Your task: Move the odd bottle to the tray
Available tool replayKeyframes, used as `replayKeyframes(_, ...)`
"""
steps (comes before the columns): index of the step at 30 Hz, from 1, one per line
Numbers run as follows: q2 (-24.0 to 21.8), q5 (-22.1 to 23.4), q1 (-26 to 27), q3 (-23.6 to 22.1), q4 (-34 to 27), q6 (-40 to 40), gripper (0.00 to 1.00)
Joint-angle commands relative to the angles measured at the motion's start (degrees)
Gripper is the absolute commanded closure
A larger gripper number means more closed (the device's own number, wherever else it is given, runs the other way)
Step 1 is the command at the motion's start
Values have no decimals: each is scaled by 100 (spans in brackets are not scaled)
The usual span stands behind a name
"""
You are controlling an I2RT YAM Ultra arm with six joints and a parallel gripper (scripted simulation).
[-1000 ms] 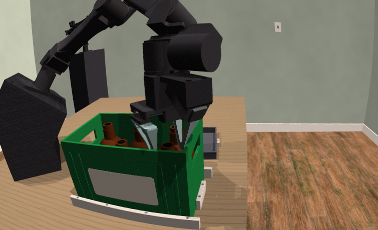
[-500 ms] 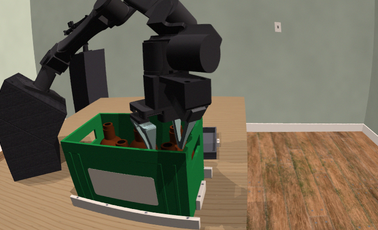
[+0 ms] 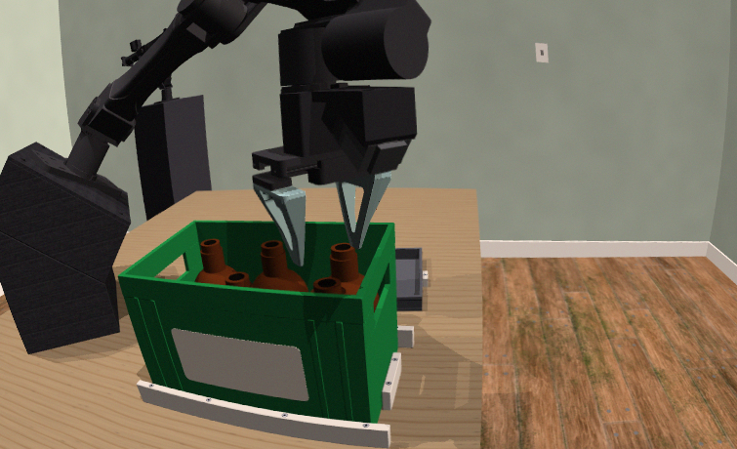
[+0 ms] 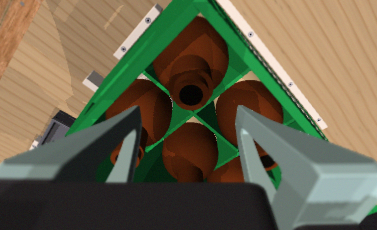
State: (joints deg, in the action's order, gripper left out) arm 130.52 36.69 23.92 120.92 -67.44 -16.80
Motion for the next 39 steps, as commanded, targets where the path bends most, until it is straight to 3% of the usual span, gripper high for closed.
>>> replayKeyframes(1, -177, 52, 212, 257, -358, 155, 39)
replayKeyframes(13, -1, 71, 363, 658, -855, 344, 39)
replayKeyframes(30, 26, 70, 375, 704, -907, 366, 39)
replayKeyframes(31, 26, 68, 375, 704, -907, 364, 100)
replayKeyframes(39, 26, 68, 375, 704, -907, 362, 100)
